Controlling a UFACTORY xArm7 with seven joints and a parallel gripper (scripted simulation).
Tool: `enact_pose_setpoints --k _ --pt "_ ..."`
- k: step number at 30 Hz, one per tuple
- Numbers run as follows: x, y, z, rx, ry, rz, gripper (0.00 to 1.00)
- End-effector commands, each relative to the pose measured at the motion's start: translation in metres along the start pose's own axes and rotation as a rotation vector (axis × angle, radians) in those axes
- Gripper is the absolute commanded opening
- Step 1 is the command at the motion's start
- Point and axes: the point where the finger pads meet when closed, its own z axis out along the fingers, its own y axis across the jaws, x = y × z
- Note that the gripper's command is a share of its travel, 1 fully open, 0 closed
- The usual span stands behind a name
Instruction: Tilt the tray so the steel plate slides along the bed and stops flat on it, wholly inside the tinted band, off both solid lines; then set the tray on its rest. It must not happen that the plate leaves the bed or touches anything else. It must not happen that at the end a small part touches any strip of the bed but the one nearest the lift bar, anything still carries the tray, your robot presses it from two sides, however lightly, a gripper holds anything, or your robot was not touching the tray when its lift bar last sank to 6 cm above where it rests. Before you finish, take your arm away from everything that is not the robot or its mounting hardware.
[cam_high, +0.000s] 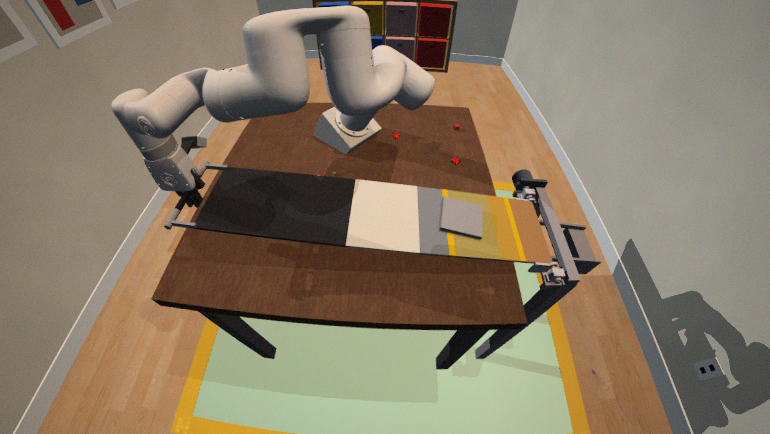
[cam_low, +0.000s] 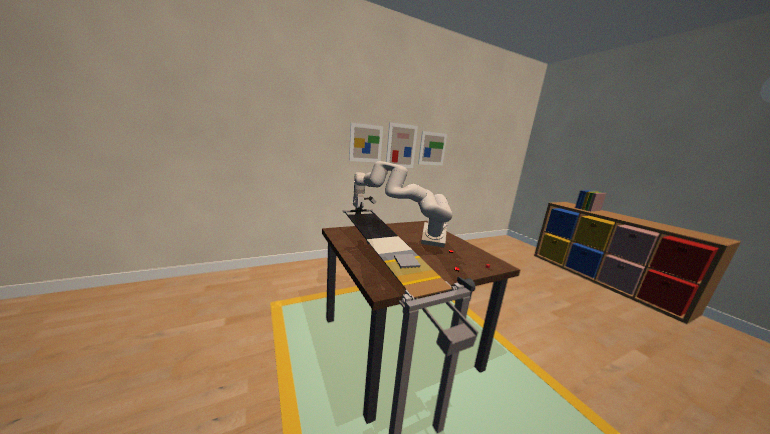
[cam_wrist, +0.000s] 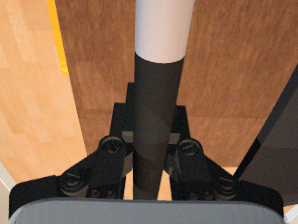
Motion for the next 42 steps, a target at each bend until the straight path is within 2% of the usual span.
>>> enact_pose_setpoints --k 1,4,7,8,9,10,13,14,15,21,24,25,26,27,28,31,37,38,39,42 --pt "-0.001 -0.005 0.024 0.006 -0.002 -0.001 0.00" --pt "-0.001 -0.005 0.019 0.006 -0.002 -0.001 0.00" --pt "-0.001 0.001 -0.033 0.006 -0.002 -0.001 0.00" --pt "-0.001 0.003 -0.046 0.006 -0.002 -0.001 0.00" --pt "-0.001 0.004 -0.052 0.006 -0.002 -0.001 0.00" --pt "-0.001 0.003 -0.046 0.006 -0.002 -0.001 0.00" --pt "-0.001 -0.004 0.005 0.006 -0.002 -0.001 0.00" --pt "-0.001 -0.005 0.019 0.006 -0.002 -0.001 0.00" --pt "-0.001 -0.006 0.024 0.006 -0.002 -0.001 0.00" --pt "-0.001 -0.005 0.019 0.006 -0.002 -0.001 0.00" --pt "-0.001 0.001 -0.032 0.006 -0.002 -0.001 0.00" --pt "-0.001 0.003 -0.046 0.006 -0.002 -0.001 0.00" --pt "-0.001 0.004 -0.051 0.006 -0.002 -0.001 0.00" --pt "-0.001 0.003 -0.046 0.006 -0.002 -0.001 0.00" --pt "-0.001 0.001 -0.032 0.006 -0.002 -0.001 0.00" --pt "-0.001 -0.005 0.019 0.006 -0.002 -0.001 0.00" --pt "-0.001 -0.006 0.024 0.006 -0.002 -0.001 0.00" --pt "-0.001 -0.005 0.020 0.006 -0.002 -0.001 0.00" --pt "-0.001 -0.004 0.006 0.006 -0.002 -0.001 0.00" --pt "-0.001 0.003 -0.046 0.006 -0.002 -0.001 0.00"
